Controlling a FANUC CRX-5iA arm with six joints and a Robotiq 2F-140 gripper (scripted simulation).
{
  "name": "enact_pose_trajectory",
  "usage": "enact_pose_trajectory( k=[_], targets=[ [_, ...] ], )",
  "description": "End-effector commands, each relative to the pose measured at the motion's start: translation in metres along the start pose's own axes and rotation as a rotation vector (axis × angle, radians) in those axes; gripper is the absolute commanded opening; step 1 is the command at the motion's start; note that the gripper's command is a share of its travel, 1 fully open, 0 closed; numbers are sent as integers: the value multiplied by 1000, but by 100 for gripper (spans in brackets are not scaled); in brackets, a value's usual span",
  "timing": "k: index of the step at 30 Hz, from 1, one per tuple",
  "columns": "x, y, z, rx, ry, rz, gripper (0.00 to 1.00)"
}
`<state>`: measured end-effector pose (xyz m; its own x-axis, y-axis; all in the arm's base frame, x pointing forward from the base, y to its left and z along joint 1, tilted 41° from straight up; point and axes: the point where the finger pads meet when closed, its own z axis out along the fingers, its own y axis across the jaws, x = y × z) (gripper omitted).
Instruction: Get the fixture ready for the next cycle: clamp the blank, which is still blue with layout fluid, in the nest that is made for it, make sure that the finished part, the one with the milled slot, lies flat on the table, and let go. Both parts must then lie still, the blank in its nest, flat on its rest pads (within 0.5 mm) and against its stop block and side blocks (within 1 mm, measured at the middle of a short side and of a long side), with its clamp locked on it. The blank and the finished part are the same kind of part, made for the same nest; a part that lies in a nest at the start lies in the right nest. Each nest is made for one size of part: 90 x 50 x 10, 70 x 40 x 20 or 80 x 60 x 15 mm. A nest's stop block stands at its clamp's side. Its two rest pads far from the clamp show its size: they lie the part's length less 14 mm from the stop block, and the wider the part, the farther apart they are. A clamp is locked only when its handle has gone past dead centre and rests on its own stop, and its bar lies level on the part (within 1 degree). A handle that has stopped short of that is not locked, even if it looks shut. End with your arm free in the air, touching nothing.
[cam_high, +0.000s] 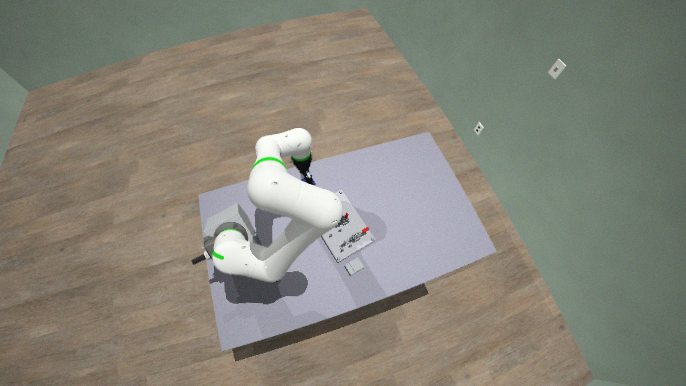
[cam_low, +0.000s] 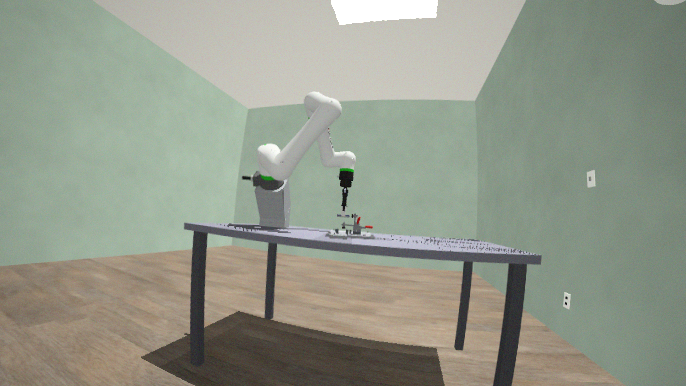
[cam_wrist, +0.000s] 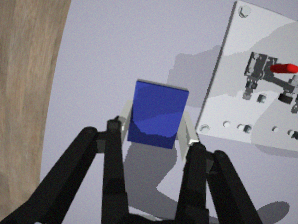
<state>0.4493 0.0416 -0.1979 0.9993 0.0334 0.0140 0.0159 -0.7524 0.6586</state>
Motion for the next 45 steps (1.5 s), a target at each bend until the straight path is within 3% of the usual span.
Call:
enact_pose_trajectory(
  k=[1,45],
  targets=[
    [0,0,2,0,0,0,0],
    [-2,4,7,0,0,0,0]
  ],
)
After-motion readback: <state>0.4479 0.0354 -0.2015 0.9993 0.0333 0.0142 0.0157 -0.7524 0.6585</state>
